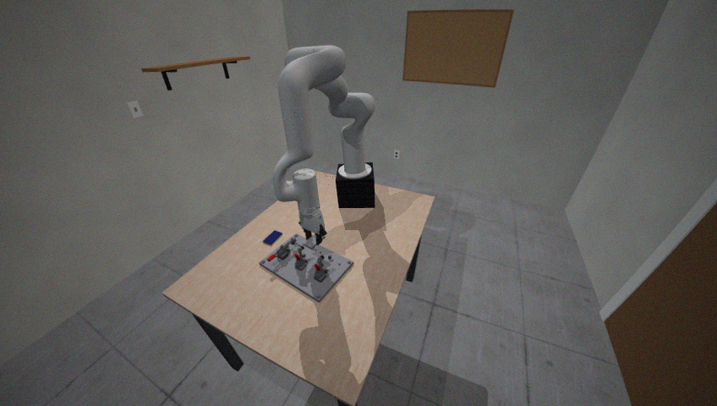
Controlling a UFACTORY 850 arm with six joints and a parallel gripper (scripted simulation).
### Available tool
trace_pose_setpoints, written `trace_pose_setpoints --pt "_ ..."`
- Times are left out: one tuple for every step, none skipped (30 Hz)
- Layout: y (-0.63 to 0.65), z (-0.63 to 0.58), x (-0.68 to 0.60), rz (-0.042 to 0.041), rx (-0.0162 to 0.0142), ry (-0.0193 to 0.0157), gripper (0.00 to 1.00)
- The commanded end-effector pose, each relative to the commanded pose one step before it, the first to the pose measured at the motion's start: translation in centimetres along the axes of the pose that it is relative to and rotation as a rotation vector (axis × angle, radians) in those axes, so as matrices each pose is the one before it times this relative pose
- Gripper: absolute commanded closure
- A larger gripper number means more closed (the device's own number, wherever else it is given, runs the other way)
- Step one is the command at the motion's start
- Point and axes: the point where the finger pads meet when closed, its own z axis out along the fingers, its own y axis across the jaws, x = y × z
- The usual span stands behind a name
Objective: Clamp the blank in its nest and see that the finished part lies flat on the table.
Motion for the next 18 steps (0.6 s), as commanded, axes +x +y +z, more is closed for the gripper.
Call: trace_pose_setpoints --pt "-0.030 -0.076 0.116 -0.00585 0.00050 0.00201 1.00" --pt "-0.019 0.000 0.001 0.00000 0.00000 0.00000 1.00" --pt "-0.035 0.000 0.002 0.00000 0.00000 0.00000 1.00" --pt "-0.056 0.000 0.003 0.00000 0.00000 0.00000 1.00" --pt "0.000 0.000 0.000 0.00000 0.00000 0.00000 1.00" --pt "0.000 0.000 0.000 0.00000 0.00000 0.00000 1.00" --pt "-0.080 0.000 0.004 0.00000 0.00000 0.00000 1.00" --pt "-0.107 0.000 0.005 0.00000 0.00000 0.00000 1.00" --pt "-0.136 0.000 0.006 0.00000 0.00000 0.00000 1.00" --pt "-0.169 0.000 0.008 0.00000 0.00000 0.00000 1.00" --pt "-0.202 0.000 0.010 0.00000 0.00000 0.00000 1.00" --pt "-0.237 0.000 0.011 0.00000 0.00000 0.00000 1.00" --pt "-0.275 0.000 0.014 0.00000 0.00000 0.00000 1.00" --pt "-0.312 0.000 0.015 0.00000 0.00000 0.00000 1.00" --pt "-0.350 0.000 0.016 0.00000 0.00000 0.00000 1.00" --pt "-0.391 0.000 0.019 0.00000 0.00000 0.00000 1.00" --pt "-0.431 -0.001 0.021 0.00000 0.00000 0.00000 1.00" --pt "-0.472 -0.001 0.023 0.00000 0.00000 0.00000 1.00"
